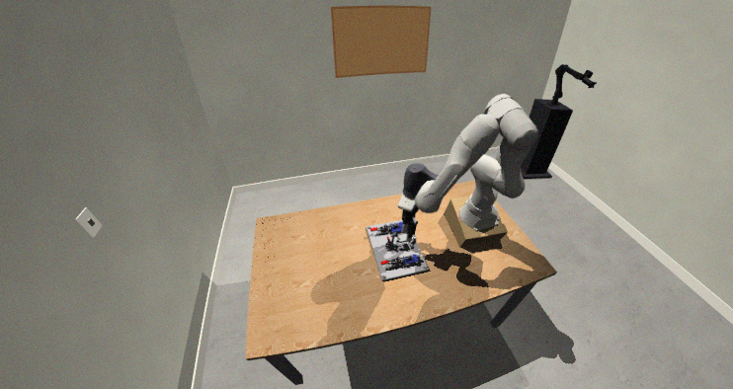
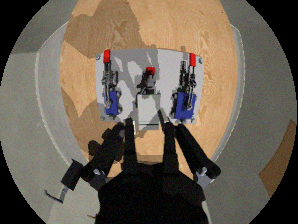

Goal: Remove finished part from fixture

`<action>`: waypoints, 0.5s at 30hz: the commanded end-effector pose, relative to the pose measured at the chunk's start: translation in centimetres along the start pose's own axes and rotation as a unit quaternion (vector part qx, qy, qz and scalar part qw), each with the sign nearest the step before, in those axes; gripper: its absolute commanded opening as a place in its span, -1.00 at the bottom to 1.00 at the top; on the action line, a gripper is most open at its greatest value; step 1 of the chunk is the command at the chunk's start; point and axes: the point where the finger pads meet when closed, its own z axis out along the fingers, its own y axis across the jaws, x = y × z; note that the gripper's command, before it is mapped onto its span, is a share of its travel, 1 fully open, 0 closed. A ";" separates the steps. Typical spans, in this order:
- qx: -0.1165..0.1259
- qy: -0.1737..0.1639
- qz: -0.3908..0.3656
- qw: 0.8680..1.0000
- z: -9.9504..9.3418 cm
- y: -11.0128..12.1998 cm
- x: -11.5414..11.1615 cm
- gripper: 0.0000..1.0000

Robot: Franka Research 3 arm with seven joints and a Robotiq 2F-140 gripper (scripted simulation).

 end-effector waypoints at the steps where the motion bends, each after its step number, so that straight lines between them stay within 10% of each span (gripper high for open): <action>1: -0.003 -0.004 0.018 1.000 -0.8 0.0 -0.3 -1.00; 15: -0.003 -0.004 0.018 1.000 -1.8 0.0 -0.5 -1.00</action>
